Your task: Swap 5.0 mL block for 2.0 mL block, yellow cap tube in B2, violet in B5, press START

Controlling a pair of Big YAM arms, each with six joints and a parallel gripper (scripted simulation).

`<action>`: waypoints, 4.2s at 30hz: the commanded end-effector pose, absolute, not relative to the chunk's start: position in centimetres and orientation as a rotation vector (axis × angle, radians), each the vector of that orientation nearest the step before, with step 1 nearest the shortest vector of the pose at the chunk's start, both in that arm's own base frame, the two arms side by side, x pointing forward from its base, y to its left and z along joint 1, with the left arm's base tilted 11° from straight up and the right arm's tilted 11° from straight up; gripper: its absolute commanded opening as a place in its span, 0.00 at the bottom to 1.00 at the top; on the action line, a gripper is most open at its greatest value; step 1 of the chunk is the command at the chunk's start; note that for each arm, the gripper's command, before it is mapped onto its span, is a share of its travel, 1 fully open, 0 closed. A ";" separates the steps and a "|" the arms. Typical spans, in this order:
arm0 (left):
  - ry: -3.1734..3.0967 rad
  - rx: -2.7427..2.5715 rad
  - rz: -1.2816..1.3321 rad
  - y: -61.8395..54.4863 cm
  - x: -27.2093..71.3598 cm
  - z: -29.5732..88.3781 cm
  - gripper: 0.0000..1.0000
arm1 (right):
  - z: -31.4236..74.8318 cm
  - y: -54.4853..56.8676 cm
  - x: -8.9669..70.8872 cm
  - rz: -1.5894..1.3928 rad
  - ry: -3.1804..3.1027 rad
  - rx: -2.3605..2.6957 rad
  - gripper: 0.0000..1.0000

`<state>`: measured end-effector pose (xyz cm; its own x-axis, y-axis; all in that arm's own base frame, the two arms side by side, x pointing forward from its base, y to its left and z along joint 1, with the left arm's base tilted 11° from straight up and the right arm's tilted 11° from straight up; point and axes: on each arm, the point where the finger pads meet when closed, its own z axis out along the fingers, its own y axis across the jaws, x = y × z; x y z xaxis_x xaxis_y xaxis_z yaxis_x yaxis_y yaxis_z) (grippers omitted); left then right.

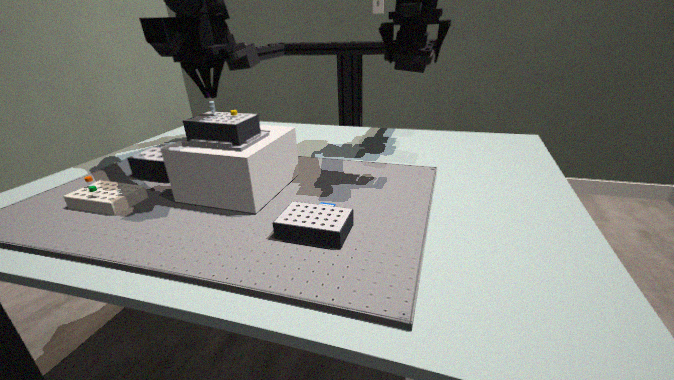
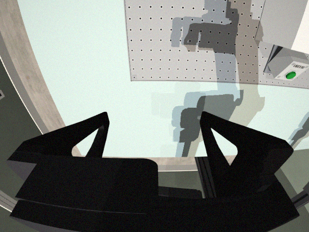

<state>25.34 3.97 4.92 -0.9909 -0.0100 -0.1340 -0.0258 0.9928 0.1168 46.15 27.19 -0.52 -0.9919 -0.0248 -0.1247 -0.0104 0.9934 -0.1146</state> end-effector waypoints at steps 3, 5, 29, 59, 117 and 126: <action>2.979 -0.014 0.172 3.9 26.4 5.9 1.00 | 1.9 27.9 48.0 -0.112 2.955 -0.017 0.09; 2.979 -0.014 0.172 3.9 26.4 5.9 1.00 | 2.2 27.9 48.0 -0.108 2.951 -0.016 0.09; 2.979 -0.014 0.173 3.9 26.4 5.8 1.00 | 1.2 27.7 47.8 -0.117 2.960 -0.020 0.09; 2.980 -0.015 0.175 3.9 26.3 5.8 1.00 | 0.0 27.4 47.3 -0.136 2.978 -0.028 0.09; 2.982 -0.015 0.177 3.9 26.2 5.7 1.00 | -1.3 27.3 47.0 -0.160 2.999 -0.036 0.09; 2.983 -0.015 0.177 3.9 26.2 5.6 1.00 | -1.5 27.3 46.9 -0.163 3.001 -0.037 0.09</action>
<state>25.34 3.97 4.92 -0.9909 -0.0100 -0.1340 -0.0258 0.9928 0.1168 46.33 27.10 -0.63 -0.9911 -0.0225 -0.1315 -0.0080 0.9939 -0.1099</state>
